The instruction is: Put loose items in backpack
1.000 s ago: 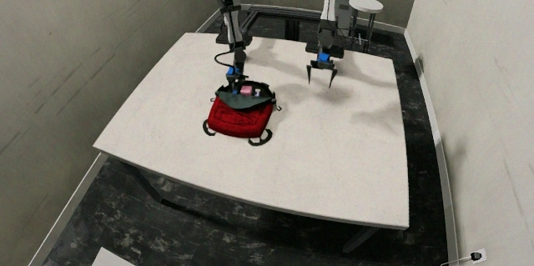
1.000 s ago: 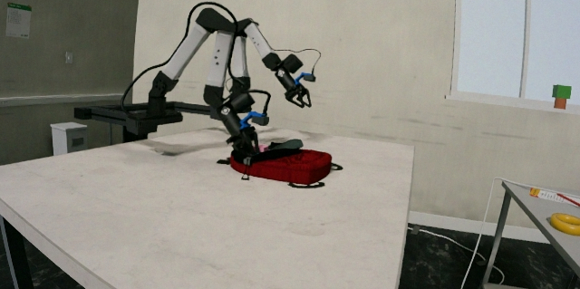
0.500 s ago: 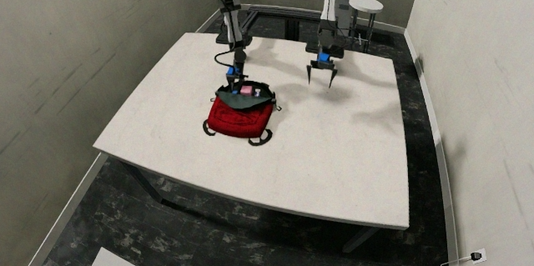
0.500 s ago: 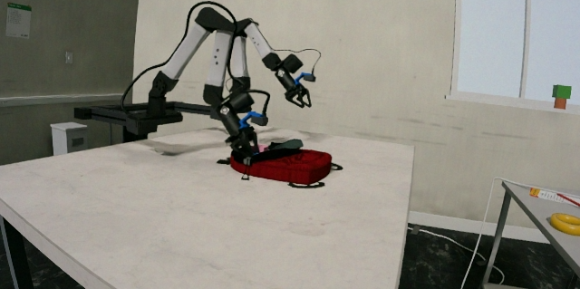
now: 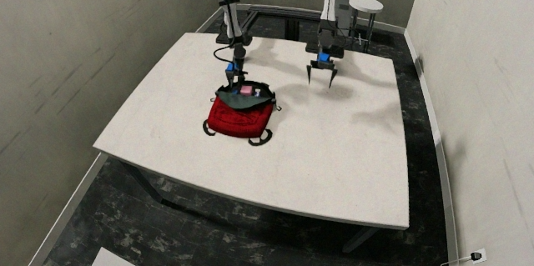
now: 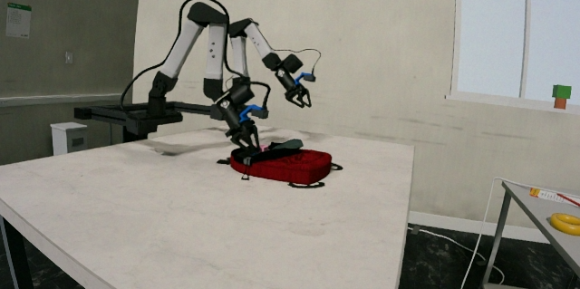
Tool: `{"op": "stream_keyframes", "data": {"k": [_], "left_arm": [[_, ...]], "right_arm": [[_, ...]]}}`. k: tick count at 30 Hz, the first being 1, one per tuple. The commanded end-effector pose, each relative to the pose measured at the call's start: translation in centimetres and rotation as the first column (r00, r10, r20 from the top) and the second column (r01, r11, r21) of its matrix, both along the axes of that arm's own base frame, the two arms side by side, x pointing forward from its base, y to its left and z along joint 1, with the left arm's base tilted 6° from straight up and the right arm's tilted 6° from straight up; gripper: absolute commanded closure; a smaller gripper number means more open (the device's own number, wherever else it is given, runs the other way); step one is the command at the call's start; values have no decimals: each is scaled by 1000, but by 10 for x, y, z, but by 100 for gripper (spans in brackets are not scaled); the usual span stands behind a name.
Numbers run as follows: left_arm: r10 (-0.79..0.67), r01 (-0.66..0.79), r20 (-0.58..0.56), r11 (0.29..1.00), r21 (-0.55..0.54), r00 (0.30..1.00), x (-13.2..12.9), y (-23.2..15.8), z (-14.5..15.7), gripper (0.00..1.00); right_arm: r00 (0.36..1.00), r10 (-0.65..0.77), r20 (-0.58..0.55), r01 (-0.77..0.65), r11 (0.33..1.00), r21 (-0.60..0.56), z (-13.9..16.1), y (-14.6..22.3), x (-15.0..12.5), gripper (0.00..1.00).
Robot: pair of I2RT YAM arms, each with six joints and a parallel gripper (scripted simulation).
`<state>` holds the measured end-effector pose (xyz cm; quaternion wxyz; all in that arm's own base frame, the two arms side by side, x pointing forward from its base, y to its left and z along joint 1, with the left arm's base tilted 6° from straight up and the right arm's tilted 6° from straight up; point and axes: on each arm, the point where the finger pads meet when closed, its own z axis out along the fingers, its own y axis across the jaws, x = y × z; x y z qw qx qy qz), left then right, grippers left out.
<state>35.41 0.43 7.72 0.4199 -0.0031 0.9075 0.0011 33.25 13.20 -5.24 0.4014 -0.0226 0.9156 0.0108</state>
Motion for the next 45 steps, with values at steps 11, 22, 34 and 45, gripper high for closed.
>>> {"op": "stream_keyframes", "data": {"k": [11, 22, 34, 45], "left_arm": [[-7, 7, 18, 1000, 1, 1000, 3, -2, 6, 10], [-7, 7, 18, 1000, 1, 1000, 3, -2, 6, 10], [-7, 7, 18, 1000, 1, 1000, 3, -2, 6, 10], [-7, 7, 18, 1000, 1, 1000, 3, -2, 6, 10]], "right_arm": [[1000, 0, 21, 0, 1000, 12, 13, 4, 4, 21], [1000, -3, 16, 3, 1000, 8, 22, 2, -10, 21], [1000, -3, 10, 3, 1000, 5, 42, 0, -36, 21], [1000, -3, 14, 3, 1000, 9, 64, 0, -57, 21]]}}
